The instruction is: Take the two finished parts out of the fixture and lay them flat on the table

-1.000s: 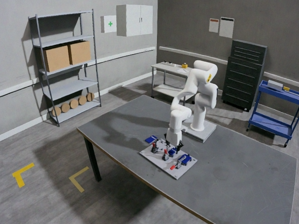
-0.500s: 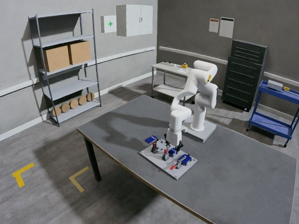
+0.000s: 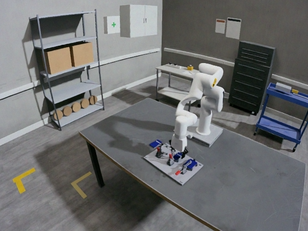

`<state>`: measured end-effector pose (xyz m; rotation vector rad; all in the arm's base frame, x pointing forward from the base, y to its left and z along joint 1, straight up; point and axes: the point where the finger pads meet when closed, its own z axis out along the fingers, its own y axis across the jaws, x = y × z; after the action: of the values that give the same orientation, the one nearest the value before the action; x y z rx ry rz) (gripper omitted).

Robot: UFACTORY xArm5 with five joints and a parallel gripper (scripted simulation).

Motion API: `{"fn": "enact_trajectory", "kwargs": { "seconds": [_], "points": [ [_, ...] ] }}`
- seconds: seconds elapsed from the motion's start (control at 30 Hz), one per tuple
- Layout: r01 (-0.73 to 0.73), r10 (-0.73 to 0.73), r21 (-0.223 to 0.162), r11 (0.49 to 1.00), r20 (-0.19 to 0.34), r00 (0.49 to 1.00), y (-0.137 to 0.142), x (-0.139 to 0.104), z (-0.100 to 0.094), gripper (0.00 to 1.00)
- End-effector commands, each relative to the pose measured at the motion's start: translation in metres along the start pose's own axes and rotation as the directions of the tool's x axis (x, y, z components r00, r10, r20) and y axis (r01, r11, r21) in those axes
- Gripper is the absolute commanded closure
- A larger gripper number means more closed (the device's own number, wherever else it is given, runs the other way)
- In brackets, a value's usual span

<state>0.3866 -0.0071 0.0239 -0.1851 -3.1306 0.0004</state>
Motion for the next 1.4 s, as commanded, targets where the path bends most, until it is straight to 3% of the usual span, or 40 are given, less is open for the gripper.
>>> {"fn": "enact_trajectory", "kwargs": {
  "seconds": [0.0, 0.47, 1.1, 1.13, 1.37],
  "points": [
    [0.000, 0.000, 0.000, 1.000, 0.003, 1.000, 0.000, -0.001, 0.005, 0.00],
    [0.000, 0.000, 0.000, 1.000, 0.003, 1.000, 0.000, -0.001, 0.017, 0.00],
    [0.000, 0.000, 0.000, 1.000, 0.003, 1.000, 0.000, -0.001, 0.019, 0.00],
    [0.000, 0.000, 0.000, 1.000, 0.003, 1.000, 0.000, -0.001, 0.019, 1.00],
    [0.000, 0.000, 0.000, 1.000, 0.003, 1.000, 0.000, -0.001, 0.019, 1.00]
  ]
}}
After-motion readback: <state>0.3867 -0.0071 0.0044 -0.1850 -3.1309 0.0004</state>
